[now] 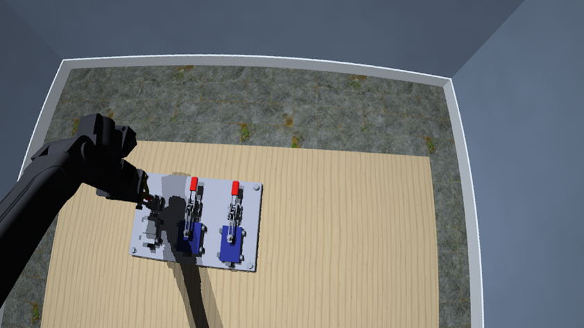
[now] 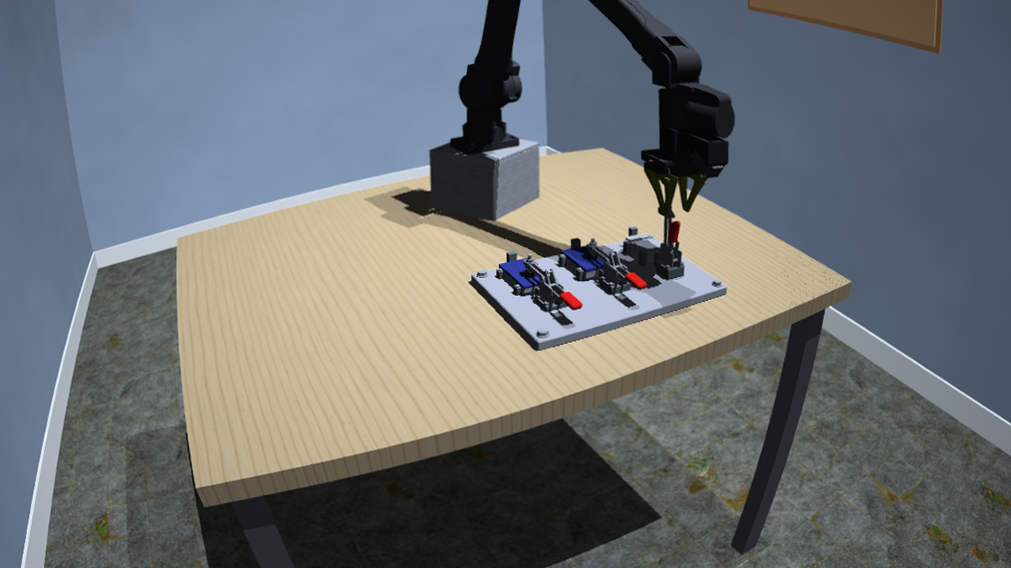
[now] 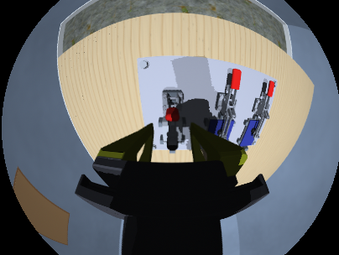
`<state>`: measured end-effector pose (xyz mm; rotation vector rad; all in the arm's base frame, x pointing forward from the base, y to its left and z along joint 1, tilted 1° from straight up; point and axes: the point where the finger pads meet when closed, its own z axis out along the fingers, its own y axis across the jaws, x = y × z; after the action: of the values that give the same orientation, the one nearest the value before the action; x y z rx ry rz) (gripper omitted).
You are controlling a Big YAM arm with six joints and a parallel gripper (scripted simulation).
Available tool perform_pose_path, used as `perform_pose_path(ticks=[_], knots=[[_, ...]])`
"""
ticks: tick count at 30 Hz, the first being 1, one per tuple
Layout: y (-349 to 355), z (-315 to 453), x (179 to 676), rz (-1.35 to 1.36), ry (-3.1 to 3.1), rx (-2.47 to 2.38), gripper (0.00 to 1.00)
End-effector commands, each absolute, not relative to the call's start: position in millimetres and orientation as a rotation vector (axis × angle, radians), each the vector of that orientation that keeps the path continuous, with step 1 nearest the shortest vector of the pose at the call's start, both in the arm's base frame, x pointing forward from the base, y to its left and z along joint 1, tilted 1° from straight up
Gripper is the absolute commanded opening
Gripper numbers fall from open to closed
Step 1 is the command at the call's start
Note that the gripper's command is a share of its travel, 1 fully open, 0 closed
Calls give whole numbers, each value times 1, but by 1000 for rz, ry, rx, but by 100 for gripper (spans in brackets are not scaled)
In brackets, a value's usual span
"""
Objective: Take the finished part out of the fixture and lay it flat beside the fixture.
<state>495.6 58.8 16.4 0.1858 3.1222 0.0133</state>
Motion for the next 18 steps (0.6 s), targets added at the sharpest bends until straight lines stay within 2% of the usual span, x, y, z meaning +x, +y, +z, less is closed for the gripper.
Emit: perform_pose_path(ticks=[1,18], knots=[[54,26,528,21,3065,189,45],[54,26,529,21,3062,190,45]])
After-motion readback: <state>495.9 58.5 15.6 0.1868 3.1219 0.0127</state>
